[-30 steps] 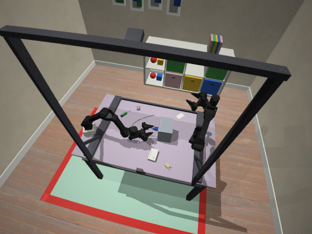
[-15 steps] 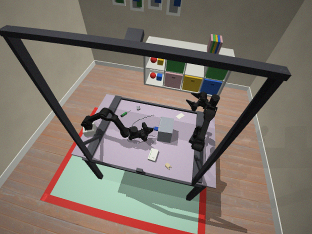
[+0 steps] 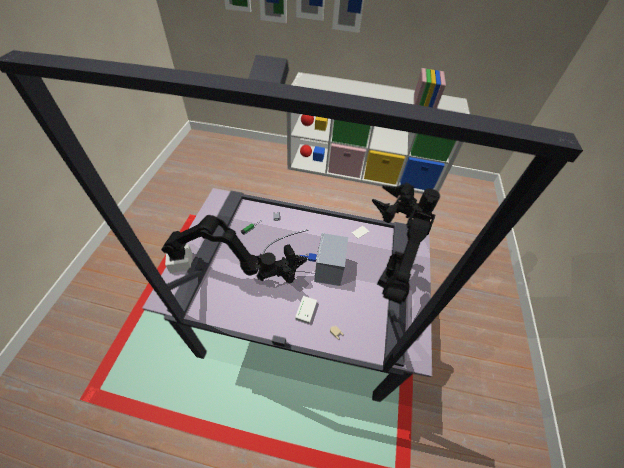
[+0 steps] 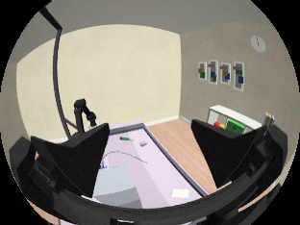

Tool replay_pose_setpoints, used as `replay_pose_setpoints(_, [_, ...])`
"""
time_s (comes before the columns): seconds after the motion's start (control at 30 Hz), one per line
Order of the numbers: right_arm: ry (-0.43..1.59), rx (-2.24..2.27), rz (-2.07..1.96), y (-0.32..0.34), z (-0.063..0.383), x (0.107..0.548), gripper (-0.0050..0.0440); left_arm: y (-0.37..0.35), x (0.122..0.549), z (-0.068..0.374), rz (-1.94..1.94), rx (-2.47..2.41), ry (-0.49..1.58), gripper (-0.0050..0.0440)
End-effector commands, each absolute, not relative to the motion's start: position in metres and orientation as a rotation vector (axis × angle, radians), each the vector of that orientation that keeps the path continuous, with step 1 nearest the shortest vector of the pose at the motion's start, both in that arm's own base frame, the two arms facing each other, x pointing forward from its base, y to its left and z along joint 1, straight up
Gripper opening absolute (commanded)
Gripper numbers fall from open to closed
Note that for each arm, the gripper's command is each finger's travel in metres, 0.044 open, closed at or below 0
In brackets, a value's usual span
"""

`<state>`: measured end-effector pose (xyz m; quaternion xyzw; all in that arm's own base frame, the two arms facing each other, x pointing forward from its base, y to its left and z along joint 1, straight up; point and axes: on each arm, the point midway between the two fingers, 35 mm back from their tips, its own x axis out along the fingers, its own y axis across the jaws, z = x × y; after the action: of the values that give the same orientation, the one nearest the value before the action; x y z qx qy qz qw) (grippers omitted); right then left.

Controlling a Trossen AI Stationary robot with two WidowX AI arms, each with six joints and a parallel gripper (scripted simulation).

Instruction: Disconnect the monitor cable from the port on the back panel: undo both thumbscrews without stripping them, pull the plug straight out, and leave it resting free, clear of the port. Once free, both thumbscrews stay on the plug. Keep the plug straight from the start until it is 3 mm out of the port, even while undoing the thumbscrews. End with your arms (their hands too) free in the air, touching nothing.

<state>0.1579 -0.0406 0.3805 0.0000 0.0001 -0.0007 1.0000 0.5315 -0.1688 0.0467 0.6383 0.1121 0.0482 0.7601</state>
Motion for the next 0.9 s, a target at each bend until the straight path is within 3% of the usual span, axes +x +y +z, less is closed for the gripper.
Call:
replay_pose_setpoints(0.0, [-0.001, -0.006, 0.0, -0.0394, 0.3834, 0.1576, 0.044, -0.1692, 0.5337, 0.0609, 0.109, 1.35, 0.235, 0.0])
replay_pose_setpoints(0.87, [-0.001, -0.006, 0.0, -0.0394, 0.3834, 0.1576, 0.044, -0.1676, 0.5344, 0.066, 0.015, 1.132, 0.31, 0.0])
